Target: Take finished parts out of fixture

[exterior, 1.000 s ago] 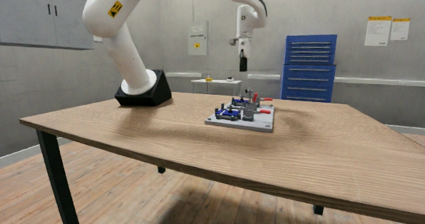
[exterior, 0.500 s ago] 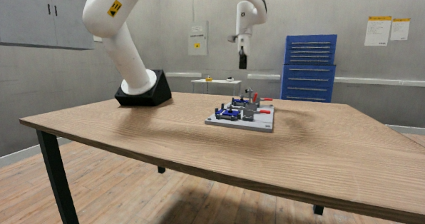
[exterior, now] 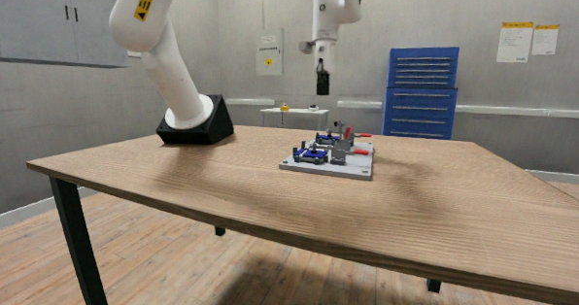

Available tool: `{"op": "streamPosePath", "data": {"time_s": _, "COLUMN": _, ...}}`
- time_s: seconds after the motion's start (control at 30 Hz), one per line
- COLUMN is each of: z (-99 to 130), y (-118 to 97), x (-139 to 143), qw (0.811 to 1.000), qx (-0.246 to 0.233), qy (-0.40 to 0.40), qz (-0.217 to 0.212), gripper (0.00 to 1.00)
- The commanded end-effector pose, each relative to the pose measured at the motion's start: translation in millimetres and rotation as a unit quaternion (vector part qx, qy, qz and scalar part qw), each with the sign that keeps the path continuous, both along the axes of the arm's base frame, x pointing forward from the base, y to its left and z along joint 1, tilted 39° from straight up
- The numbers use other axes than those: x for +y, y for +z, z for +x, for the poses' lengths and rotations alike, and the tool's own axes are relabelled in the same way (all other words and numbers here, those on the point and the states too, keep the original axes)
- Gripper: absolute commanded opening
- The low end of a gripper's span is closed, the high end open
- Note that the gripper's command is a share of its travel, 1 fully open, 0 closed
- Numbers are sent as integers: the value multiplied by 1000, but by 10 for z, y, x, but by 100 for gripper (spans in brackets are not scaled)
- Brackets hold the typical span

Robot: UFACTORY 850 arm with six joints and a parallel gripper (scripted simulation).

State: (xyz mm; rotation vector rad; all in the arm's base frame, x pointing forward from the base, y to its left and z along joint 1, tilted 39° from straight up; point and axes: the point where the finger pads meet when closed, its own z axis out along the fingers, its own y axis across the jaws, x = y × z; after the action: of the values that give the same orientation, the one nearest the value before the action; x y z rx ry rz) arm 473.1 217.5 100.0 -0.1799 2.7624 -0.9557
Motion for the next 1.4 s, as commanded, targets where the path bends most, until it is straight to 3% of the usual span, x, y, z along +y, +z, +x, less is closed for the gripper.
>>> {"op": "streamPosePath", "data": {"time_s": 0.0, "z": 40, "y": 452, "x": -530, "qw": 1000, "qx": -3, "qy": 4, "qz": 5, "gripper": 48}}
{"op": "streamPosePath", "data": {"time_s": 0.07, "z": 51, "y": 600, "x": -725, "qw": 1000, "qx": -3, "qy": 4, "qz": 5, "gripper": 48}}
{"op": "streamPosePath", "data": {"time_s": 0.13, "z": 51, "y": 600, "x": -725, "qw": 1000, "qx": -3, "qy": 4, "qz": 5, "gripper": 48}}
{"op": "streamPosePath", "data": {"time_s": 0.17, "z": 68, "y": 823, "x": -1005, "qw": 1000, "qx": -3, "qy": 4, "qz": 5, "gripper": 48}}
{"op": "streamPosePath", "data": {"time_s": 0.37, "z": 97, "y": 1178, "x": -1432, "qw": 1000, "qx": -3, "qy": 4, "qz": 5, "gripper": 48}}
{"op": "streamPosePath", "data": {"time_s": 1.37, "z": 114, "y": 1127, "x": -1473, "qw": 1000, "qx": -3, "qy": 4, "qz": 5, "gripper": 48}}
